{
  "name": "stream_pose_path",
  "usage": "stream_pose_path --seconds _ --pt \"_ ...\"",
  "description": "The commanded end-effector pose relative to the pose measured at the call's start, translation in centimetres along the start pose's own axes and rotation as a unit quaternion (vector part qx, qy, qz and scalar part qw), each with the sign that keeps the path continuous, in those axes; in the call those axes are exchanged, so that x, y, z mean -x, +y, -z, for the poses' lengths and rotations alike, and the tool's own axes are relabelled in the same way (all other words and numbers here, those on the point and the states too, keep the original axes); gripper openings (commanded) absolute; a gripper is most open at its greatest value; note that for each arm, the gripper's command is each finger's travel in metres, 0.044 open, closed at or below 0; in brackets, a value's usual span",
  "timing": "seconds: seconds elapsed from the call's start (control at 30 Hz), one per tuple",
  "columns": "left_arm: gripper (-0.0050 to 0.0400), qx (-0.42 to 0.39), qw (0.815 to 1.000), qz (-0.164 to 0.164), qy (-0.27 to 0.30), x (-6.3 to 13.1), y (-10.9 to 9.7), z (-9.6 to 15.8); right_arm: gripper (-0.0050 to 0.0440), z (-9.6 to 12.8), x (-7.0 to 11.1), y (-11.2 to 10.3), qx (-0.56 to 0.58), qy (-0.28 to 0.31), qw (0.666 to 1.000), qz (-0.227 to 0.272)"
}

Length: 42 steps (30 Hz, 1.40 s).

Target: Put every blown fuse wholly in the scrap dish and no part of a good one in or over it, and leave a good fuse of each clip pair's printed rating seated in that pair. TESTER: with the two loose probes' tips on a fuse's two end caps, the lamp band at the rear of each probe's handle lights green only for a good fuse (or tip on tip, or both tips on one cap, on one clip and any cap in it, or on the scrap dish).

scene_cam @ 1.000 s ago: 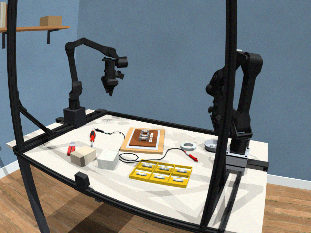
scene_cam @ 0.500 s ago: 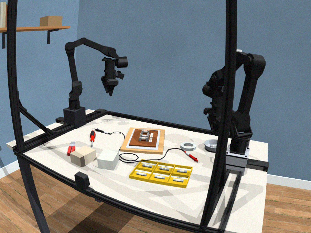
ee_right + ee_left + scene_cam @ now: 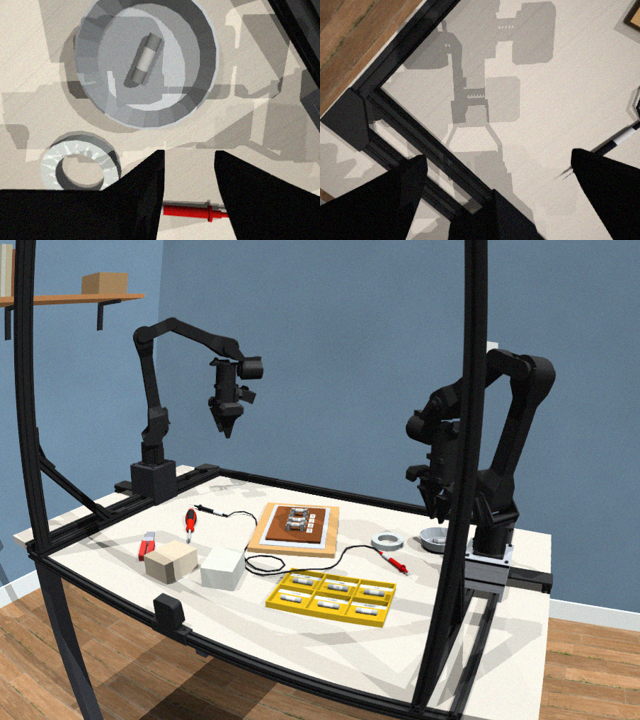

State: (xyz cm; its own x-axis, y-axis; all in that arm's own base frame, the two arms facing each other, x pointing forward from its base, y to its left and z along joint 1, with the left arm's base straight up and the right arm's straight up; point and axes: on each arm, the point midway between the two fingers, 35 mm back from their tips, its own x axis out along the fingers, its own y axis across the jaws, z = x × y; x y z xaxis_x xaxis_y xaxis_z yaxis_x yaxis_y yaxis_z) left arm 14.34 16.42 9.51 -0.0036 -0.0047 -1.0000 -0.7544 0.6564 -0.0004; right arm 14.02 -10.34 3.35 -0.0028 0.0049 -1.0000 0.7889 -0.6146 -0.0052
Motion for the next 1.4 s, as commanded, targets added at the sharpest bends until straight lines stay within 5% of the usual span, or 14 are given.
stream_pose_path --seconds 0.0,0.97,1.37 --pt "0.0400 0.000 1.000 0.000 -0.011 0.6 0.0 -0.4 0.0132 0.8 0.1 -0.5 0.039 0.000 0.999 -0.004" --pt "0.0400 0.000 1.000 0.000 -0.011 0.6 0.0 -0.4 0.0132 6.2 -0.1 -3.5 0.285 0.000 0.959 -0.004" --pt "0.0400 0.000 1.000 0.000 -0.011 0.6 0.0 -0.4 0.0132 8.9 -0.2 -4.7 0.398 -0.001 0.918 -0.003"
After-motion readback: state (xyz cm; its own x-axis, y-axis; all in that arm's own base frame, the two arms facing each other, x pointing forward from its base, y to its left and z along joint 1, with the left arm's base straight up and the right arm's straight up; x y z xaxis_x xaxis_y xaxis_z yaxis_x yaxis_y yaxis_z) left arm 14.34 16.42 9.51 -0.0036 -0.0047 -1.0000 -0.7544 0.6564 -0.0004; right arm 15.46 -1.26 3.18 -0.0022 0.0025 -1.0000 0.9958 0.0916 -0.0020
